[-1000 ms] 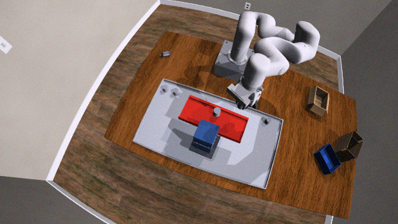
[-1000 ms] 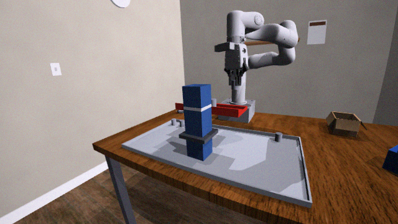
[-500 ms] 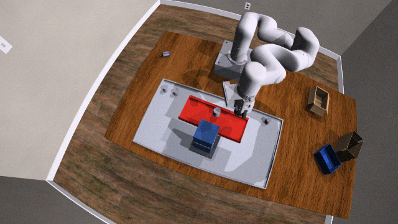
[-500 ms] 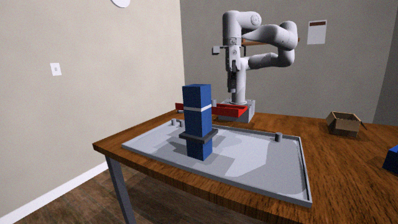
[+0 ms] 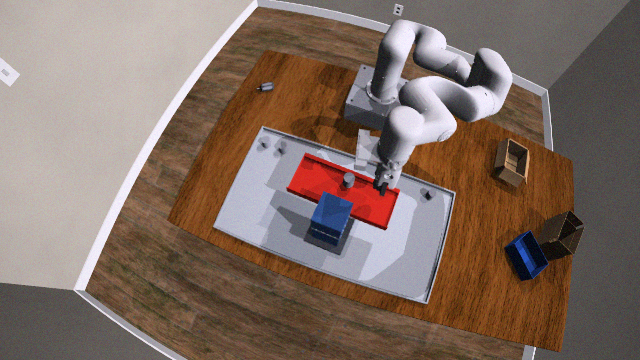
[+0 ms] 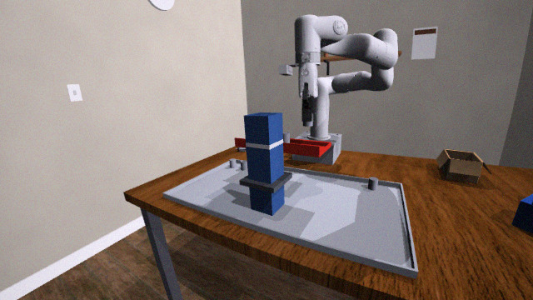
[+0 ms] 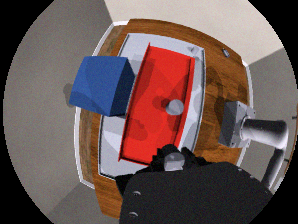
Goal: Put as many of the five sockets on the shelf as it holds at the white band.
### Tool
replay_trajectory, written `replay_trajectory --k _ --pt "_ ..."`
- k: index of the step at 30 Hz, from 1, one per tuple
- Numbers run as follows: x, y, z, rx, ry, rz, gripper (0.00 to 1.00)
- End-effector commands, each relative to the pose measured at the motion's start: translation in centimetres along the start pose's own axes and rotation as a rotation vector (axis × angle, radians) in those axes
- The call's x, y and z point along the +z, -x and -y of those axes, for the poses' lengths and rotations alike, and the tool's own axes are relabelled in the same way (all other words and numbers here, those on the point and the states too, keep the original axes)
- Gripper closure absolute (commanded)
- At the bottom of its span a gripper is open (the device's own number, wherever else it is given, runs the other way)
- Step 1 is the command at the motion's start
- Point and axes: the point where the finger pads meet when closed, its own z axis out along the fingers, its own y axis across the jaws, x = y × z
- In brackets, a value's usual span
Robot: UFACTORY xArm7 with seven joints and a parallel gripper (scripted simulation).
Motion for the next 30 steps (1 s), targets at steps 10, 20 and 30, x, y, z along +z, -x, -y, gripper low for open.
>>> replay_trajectory --k 10,20,30 --pt "-0.2 0.0 0.1 0.002 -0.004 0.000 1.00" --pt "2.0 0.0 0.1 0.002 -0.004 -0.001 1.00" --pt "2.8 0.0 0.1 0.002 -0.004 -0.001 1.00"
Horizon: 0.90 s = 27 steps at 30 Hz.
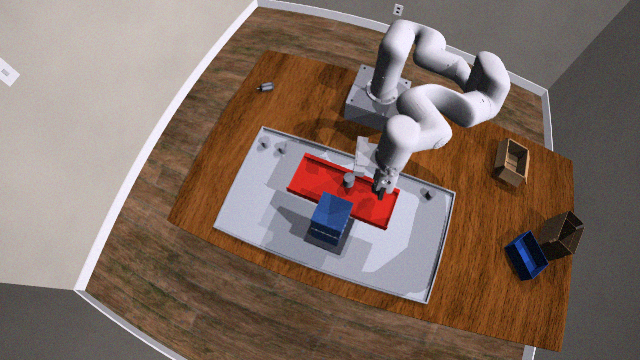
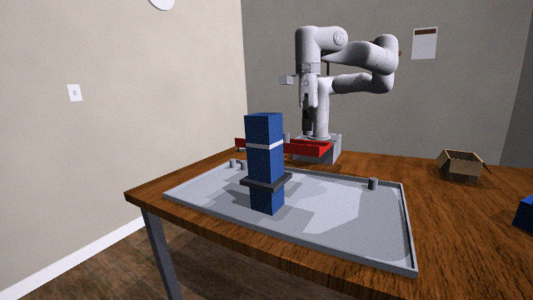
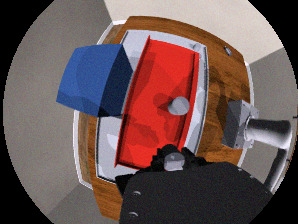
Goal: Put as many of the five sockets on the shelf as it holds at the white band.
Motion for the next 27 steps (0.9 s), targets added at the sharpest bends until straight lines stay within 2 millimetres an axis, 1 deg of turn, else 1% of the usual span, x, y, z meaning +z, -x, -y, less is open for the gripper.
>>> replay_trajectory --k 1,4,9,27 --pt "-0.1 0.0 0.1 0.000 -0.004 0.000 1.00" --pt "0.0 0.0 0.1 0.000 -0.004 0.000 1.00" --pt "1.2 0.0 0.1 0.000 -0.004 0.000 1.00" --pt "1.6 0.0 0.1 0.000 -0.004 0.000 1.00"
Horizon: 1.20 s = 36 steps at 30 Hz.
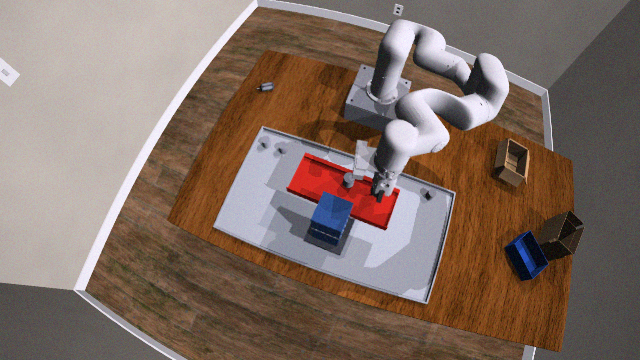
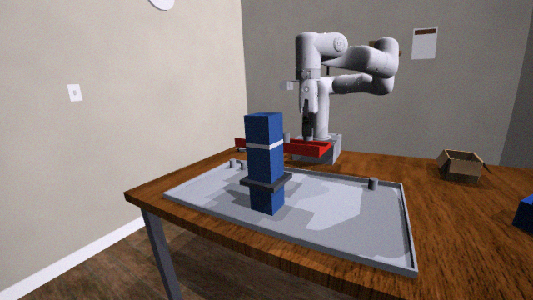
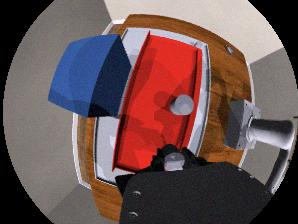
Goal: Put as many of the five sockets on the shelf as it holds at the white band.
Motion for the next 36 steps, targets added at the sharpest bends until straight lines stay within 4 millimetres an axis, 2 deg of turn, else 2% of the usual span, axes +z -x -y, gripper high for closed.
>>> replay_trajectory --k 1,36 --pt "-0.10 -0.01 0.07 0.000 -0.004 0.000 1.00" --pt "0.67 0.00 0.07 0.000 -0.004 0.000 1.00"
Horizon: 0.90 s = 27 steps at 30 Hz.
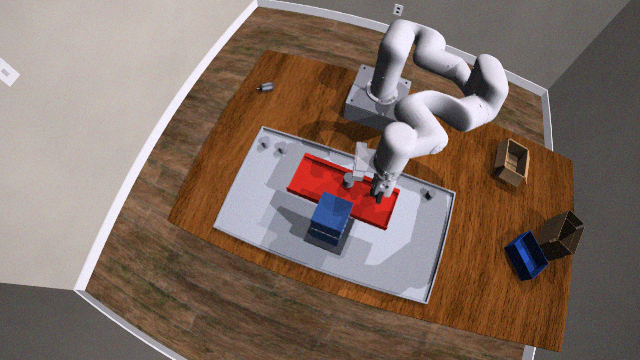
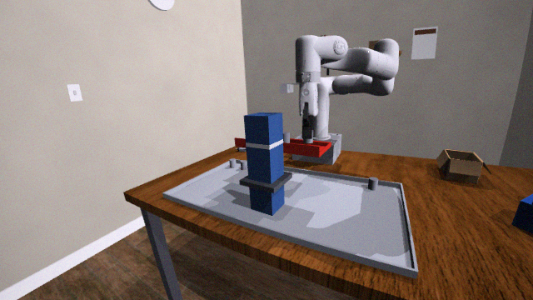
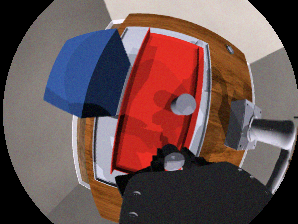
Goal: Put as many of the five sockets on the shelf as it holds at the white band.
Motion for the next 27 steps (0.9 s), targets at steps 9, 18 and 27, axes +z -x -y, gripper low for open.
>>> replay_trajectory --k 9,18,27 --pt "-0.10 -0.01 0.07 0.000 -0.004 0.000 1.00" --pt "0.21 0.00 0.08 0.000 -0.004 0.000 1.00" --pt "0.34 0.00 0.08 0.000 -0.004 0.000 1.00"
